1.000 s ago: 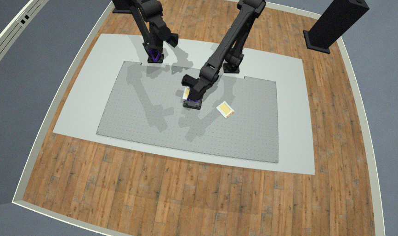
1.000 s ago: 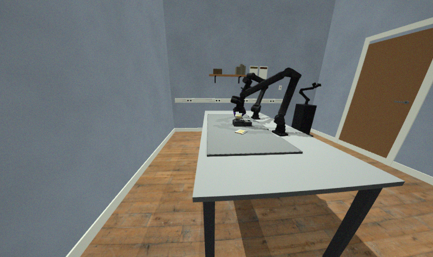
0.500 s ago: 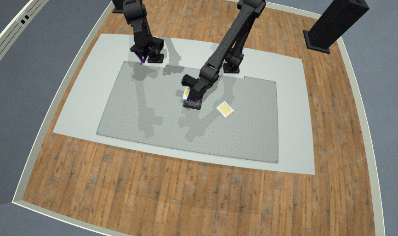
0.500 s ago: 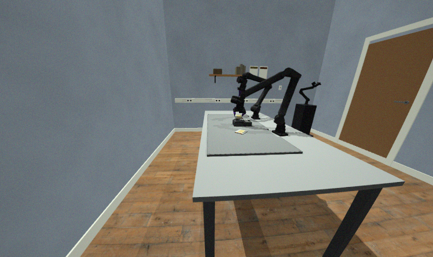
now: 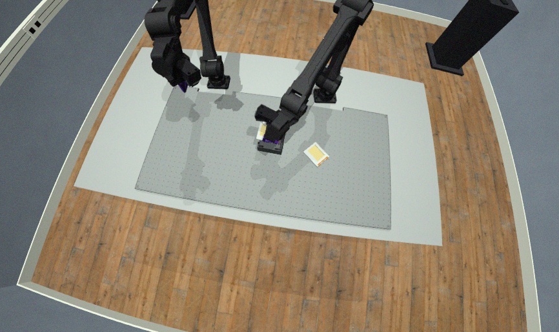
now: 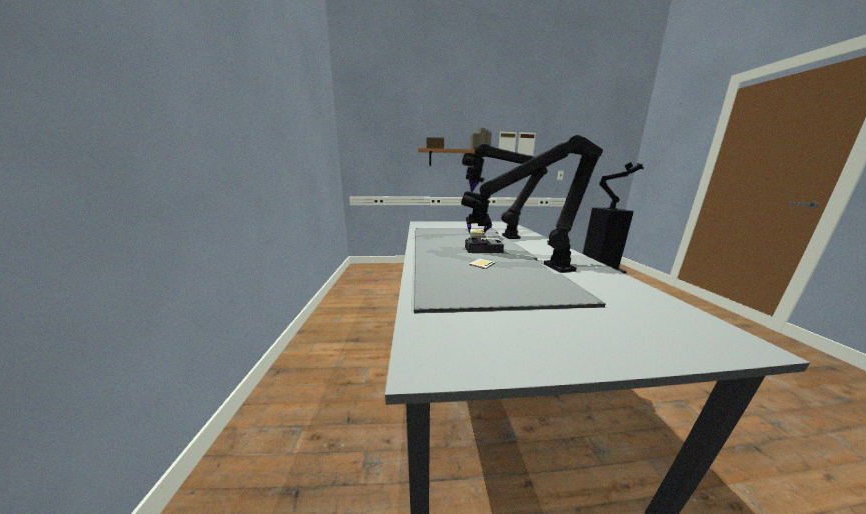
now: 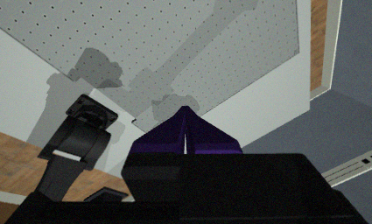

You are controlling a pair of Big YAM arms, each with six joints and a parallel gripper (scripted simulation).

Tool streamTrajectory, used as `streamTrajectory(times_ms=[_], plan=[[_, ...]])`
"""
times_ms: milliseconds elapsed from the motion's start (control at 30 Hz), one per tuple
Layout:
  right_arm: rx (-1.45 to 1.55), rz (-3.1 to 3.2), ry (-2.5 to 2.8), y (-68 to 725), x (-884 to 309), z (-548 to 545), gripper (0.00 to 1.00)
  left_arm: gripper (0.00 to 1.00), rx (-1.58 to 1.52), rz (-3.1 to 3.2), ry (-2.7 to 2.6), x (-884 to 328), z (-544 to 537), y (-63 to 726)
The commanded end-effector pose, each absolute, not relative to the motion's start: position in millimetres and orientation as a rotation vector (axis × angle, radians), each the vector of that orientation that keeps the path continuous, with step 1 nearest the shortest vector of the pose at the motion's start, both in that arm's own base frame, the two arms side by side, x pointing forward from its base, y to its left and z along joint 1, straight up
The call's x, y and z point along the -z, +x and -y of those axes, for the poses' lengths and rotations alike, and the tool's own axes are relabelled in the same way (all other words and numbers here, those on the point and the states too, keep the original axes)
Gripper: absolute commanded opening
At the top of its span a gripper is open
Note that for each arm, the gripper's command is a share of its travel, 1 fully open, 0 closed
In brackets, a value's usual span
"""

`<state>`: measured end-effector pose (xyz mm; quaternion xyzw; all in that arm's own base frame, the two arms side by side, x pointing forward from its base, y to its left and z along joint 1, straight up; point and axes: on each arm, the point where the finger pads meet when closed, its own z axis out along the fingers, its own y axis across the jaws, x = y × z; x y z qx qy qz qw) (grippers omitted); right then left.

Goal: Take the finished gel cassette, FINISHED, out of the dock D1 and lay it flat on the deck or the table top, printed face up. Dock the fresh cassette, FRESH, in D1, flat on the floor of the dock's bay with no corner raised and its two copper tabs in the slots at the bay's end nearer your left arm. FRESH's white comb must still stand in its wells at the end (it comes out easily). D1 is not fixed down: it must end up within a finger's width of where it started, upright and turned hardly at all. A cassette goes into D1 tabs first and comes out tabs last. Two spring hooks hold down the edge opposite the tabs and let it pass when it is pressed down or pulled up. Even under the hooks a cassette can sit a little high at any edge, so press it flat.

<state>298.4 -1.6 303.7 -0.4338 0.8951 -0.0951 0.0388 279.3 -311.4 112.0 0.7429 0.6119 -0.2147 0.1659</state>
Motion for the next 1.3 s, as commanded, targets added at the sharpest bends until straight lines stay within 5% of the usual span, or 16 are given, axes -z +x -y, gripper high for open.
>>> streamTrajectory(times_ms=[0, 933, 1233, 1267], plan=[[0.278, -2.801, -1.132, 314.2, -326.2, 16.9, 0.00, 0.00, 0.598, -1.718, 2.102, -118.0, 315.0, 283.9], [-0.101, -3.109, 0.093, 341.4, -327.3, 100.7, 0.00, 0.00, 0.598, -1.718, 2.102, -118.0, 315.0, 283.9], [-0.107, -3.109, 0.112, 341.4, -327.3, 100.7, 0.00, 0.00, 0.598, -1.718, 2.102, -118.0, 315.0, 283.9], [-0.107, -3.109, 0.112, 341.4, -327.3, 100.7, 1.00, 0.00, 0.598, -1.718, 2.102, -118.0, 315.0, 283.9]])
